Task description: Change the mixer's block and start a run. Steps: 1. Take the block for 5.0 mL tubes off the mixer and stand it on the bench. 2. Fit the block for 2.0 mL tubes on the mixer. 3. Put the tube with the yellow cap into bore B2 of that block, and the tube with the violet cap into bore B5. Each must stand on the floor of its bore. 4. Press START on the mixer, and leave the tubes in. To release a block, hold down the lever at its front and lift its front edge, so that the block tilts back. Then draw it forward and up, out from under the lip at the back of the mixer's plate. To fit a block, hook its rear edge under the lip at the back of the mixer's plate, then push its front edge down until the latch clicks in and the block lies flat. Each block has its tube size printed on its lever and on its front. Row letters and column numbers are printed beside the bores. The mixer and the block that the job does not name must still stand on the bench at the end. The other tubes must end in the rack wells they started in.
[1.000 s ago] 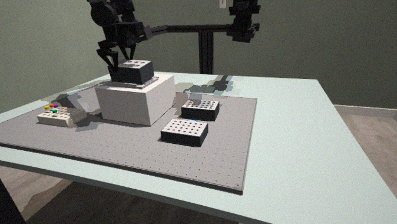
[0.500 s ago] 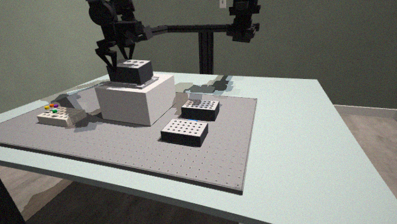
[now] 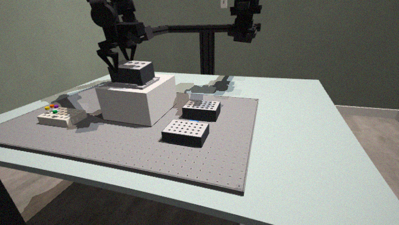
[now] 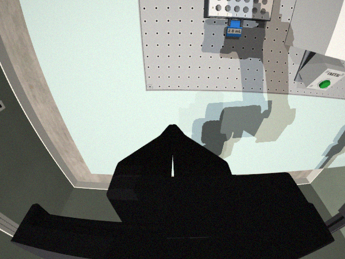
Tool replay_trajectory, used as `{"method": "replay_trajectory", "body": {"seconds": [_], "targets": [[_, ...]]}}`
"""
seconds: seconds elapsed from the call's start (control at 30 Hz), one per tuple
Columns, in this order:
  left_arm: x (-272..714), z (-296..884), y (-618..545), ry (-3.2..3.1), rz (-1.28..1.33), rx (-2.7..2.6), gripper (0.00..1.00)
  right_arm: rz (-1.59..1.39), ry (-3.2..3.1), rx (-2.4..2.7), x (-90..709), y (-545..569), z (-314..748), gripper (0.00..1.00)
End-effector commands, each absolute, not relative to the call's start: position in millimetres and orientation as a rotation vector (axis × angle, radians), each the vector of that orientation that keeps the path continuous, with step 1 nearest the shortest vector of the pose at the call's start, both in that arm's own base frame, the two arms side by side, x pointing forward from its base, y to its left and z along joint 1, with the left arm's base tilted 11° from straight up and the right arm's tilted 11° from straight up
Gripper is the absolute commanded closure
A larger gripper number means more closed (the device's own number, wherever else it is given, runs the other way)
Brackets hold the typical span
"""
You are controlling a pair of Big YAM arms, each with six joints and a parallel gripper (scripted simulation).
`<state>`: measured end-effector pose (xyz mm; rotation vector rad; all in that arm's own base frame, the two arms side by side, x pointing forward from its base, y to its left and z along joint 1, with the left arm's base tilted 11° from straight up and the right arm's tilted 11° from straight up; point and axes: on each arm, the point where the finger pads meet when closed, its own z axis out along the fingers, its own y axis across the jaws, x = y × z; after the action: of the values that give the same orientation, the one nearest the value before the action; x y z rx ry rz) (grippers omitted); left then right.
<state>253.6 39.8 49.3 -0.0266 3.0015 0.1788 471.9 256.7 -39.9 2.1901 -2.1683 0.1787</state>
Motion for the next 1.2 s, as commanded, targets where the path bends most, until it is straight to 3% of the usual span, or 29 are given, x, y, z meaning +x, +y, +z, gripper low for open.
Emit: {"method": "replay_trajectory", "body": {"seconds": [0.0, 1.17], "targets": [[276, 67, 42, 2.944, 0.184, -0.015, 1.00, 0.212, -2.227, 2.275, 489, 284, -1, 1.00], [274, 65, 42, 2.952, 0.185, -0.010, 1.00, 0.222, -2.220, 2.313, 493, 285, 26, 1.00]]}}
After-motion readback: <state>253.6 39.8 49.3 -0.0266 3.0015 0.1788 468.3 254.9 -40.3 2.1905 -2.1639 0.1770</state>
